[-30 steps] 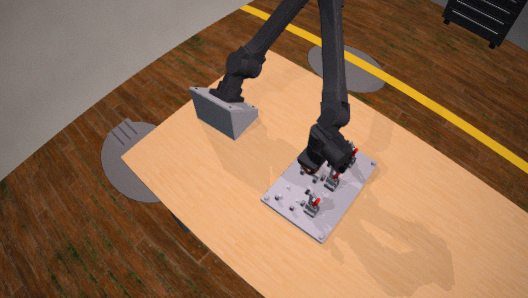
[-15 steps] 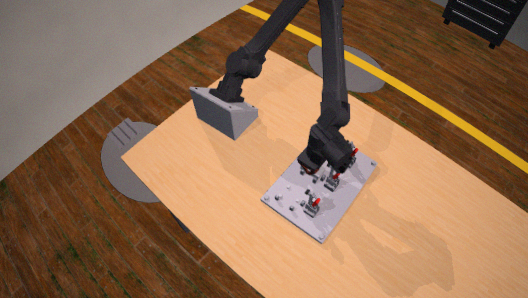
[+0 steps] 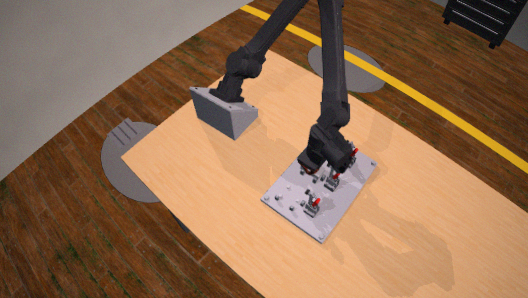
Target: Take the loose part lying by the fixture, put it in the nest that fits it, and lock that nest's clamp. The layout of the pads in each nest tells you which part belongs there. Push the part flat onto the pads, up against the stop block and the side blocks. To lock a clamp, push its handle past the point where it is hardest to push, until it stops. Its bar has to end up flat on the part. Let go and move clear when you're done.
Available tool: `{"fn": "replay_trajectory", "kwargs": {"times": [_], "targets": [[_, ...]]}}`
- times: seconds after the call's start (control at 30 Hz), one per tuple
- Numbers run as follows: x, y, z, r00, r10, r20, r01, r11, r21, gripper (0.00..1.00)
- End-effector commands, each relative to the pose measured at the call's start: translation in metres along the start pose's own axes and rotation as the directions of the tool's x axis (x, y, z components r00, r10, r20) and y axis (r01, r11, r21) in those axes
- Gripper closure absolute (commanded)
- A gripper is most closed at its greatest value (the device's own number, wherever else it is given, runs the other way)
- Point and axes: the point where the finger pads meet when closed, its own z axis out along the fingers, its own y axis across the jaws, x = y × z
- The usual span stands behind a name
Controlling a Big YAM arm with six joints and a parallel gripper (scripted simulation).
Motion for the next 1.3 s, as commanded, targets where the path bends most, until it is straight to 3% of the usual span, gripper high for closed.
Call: {"fn": "replay_trajectory", "kwargs": {"times": [0.0, 1.27], "targets": [[-0.0025, 0.0032, -0.0014, 1.0, -0.007, 0.014, 0.007, 1.0, 0.001, 1.0], [-0.0026, 0.0053, -0.0035, 1.0, -0.009, 0.016, 0.009, 1.0, 0.002, 1.0]]}}
